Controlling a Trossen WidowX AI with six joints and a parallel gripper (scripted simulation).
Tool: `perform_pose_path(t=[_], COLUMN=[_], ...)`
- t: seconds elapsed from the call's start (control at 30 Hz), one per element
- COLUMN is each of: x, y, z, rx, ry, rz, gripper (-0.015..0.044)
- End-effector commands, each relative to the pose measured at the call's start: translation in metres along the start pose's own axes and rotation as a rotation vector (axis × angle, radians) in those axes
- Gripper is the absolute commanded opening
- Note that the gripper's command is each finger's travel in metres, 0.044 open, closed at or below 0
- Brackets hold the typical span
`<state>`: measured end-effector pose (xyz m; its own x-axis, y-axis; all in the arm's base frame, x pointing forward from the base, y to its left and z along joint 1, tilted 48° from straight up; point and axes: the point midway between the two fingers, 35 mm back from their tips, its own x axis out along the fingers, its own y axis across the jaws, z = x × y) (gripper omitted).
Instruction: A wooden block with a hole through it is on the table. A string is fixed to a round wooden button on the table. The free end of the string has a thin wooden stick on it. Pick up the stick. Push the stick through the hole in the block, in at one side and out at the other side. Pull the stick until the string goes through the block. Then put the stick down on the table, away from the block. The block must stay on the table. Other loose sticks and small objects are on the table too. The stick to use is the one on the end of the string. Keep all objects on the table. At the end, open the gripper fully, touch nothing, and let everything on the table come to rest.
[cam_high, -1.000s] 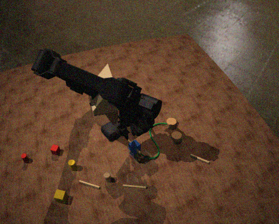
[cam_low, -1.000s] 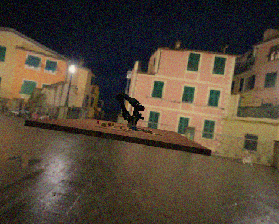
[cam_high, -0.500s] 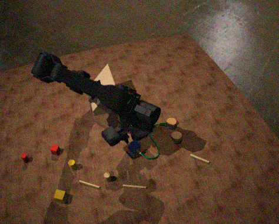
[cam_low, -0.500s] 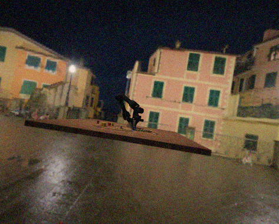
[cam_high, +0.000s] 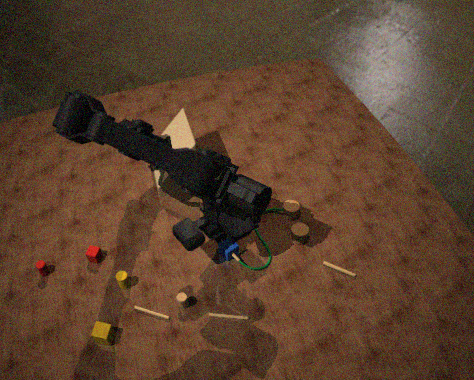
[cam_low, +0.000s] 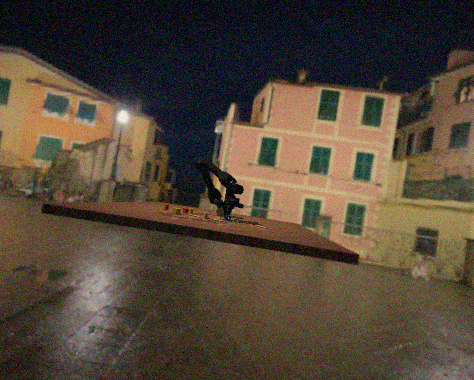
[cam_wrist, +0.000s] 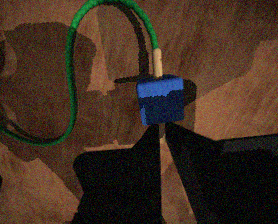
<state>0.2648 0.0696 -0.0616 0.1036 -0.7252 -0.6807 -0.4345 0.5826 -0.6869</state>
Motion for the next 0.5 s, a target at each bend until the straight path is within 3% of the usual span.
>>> perform_pose_path(t=[0.0,0.47], x=[-0.0001,0.0023], y=[0.0000,-0.0006], z=[0.0001,0.0006], rx=[0.000,-0.045], ry=[0.000,-0.074], rz=[0.000,0.008], gripper=[0.0000,0.0000])
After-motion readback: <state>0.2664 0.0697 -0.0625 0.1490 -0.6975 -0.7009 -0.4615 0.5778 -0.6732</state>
